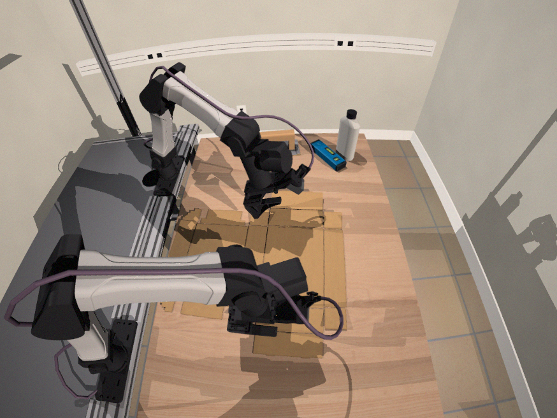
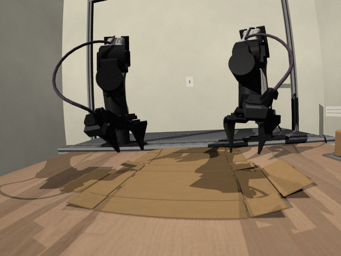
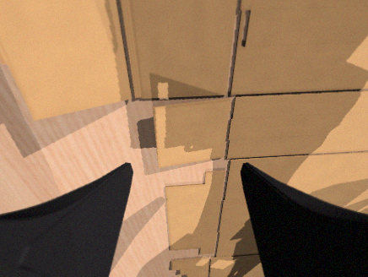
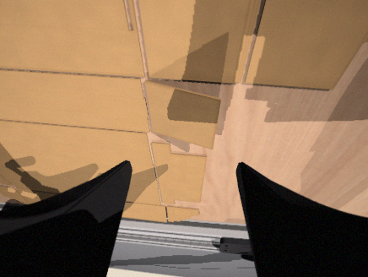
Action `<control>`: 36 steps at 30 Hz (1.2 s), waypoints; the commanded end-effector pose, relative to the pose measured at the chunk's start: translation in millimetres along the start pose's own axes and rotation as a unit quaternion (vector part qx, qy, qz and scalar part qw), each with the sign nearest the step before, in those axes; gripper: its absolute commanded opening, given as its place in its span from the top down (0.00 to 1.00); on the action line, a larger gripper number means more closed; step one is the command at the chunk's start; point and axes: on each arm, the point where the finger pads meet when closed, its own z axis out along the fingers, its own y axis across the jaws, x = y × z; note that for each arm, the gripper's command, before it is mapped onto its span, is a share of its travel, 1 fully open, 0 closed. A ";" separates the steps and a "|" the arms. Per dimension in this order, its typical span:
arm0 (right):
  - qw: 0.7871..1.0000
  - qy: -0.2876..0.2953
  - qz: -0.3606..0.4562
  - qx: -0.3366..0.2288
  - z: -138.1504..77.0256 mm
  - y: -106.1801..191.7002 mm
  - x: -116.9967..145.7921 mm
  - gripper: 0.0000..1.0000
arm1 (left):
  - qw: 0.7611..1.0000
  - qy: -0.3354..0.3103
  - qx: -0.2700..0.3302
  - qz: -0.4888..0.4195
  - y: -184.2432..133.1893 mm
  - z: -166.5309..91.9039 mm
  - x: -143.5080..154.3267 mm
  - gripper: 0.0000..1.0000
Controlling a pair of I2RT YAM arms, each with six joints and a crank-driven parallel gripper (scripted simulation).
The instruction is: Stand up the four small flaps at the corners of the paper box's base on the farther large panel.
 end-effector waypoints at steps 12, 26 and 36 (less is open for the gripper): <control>1.000 0.006 0.001 -0.001 51.6 6.4 -0.7 0.19 | 1.000 -0.010 0.000 -0.001 -6.3 34.6 3.9 0.19; 1.000 0.002 0.001 0.017 49.0 5.0 -4.6 0.19 | 1.000 -0.025 0.007 0.000 -9.5 29.5 -5.8 0.19; 0.999 0.002 0.001 0.046 50.4 0.7 -4.3 0.19 | 1.000 -0.013 0.001 0.000 -5.3 36.8 1.9 0.19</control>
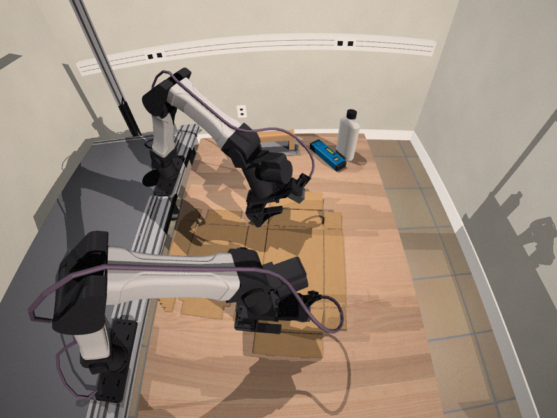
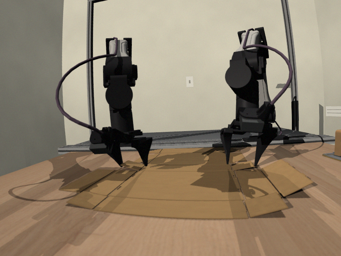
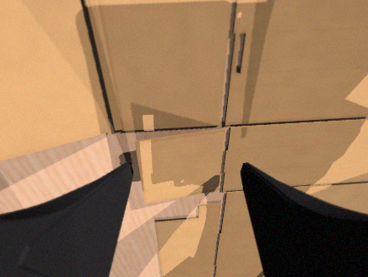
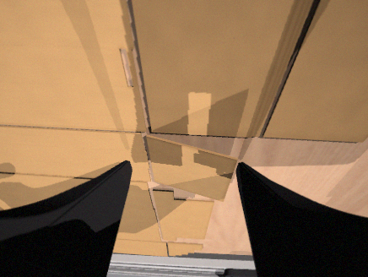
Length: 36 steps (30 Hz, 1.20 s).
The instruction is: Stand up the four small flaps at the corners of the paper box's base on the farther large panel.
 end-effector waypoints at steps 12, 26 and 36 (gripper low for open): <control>0.999 0.011 0.002 0.035 7.7 -3.4 1.3 0.19 | 1.000 -0.009 0.002 0.000 -0.7 -1.5 -4.7 0.19; 0.998 0.011 0.002 0.064 10.2 -3.6 1.5 0.19 | 1.000 -0.009 0.002 0.001 0.2 -0.9 -4.4 0.19; 0.995 0.024 0.003 0.099 16.9 -9.9 9.9 0.19 | 1.000 0.002 -0.006 -0.007 5.9 10.0 3.0 0.19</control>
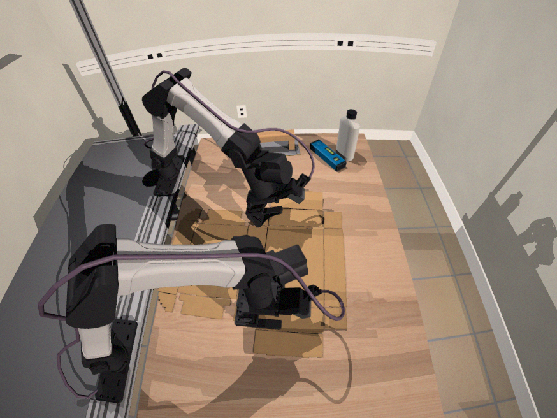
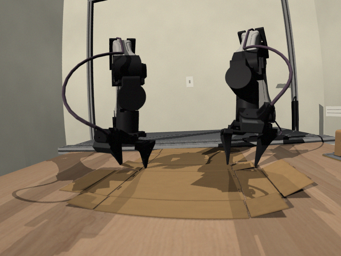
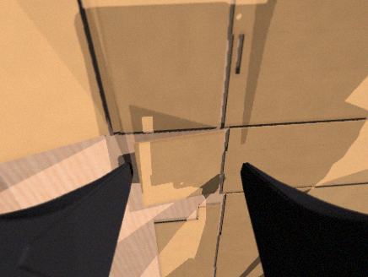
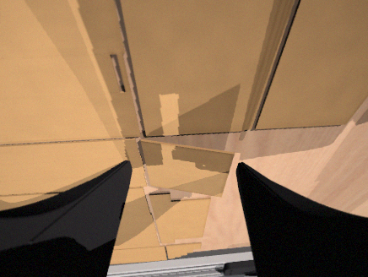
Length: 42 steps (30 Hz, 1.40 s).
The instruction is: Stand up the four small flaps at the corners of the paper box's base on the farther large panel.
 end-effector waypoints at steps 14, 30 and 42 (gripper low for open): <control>0.999 0.026 -0.001 0.030 18.0 -6.8 10.8 0.19 | 1.000 -0.005 0.004 -0.002 -11.0 9.4 -3.8 0.19; 0.999 0.026 -0.001 0.030 18.0 -6.8 10.8 0.19 | 1.000 -0.003 0.005 -0.002 -16.9 10.5 -2.7 0.19; 1.000 0.015 0.000 0.025 19.3 -3.7 5.5 0.19 | 1.000 -0.013 0.010 -0.001 -23.7 -8.5 -8.0 0.19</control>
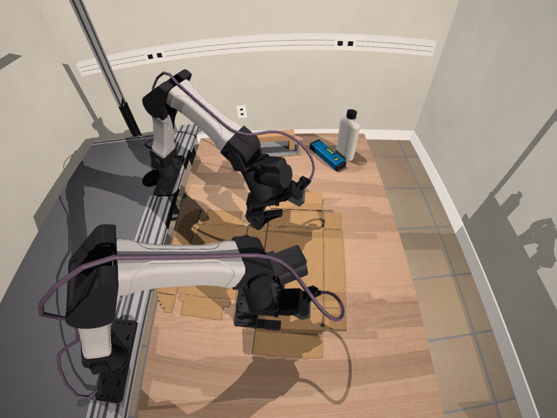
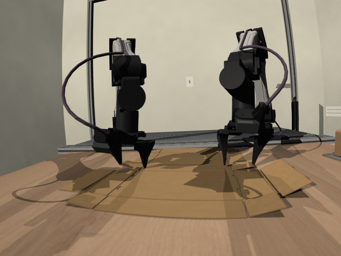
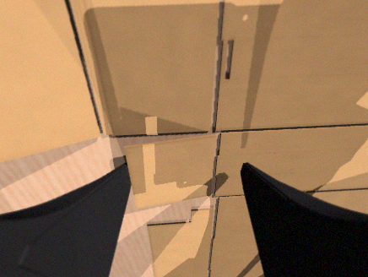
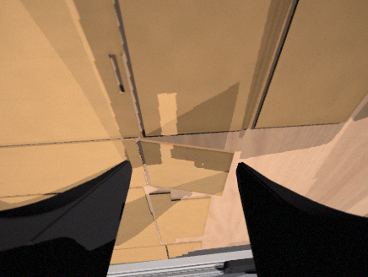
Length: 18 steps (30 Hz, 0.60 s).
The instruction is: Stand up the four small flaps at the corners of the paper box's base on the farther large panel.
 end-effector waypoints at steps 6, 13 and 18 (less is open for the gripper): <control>1.000 0.012 -0.003 0.019 19.5 -1.3 3.7 0.19 | 0.999 -0.022 0.023 -0.005 -19.7 -20.8 -9.9 0.19; 1.000 0.012 -0.003 0.019 19.5 -1.3 3.7 0.19 | 1.000 -0.021 0.022 -0.008 -21.7 -24.0 -8.1 0.19; 1.000 0.012 -0.003 0.019 19.5 -1.2 3.7 0.19 | 1.000 -0.020 0.021 -0.010 -23.9 -27.1 -7.0 0.19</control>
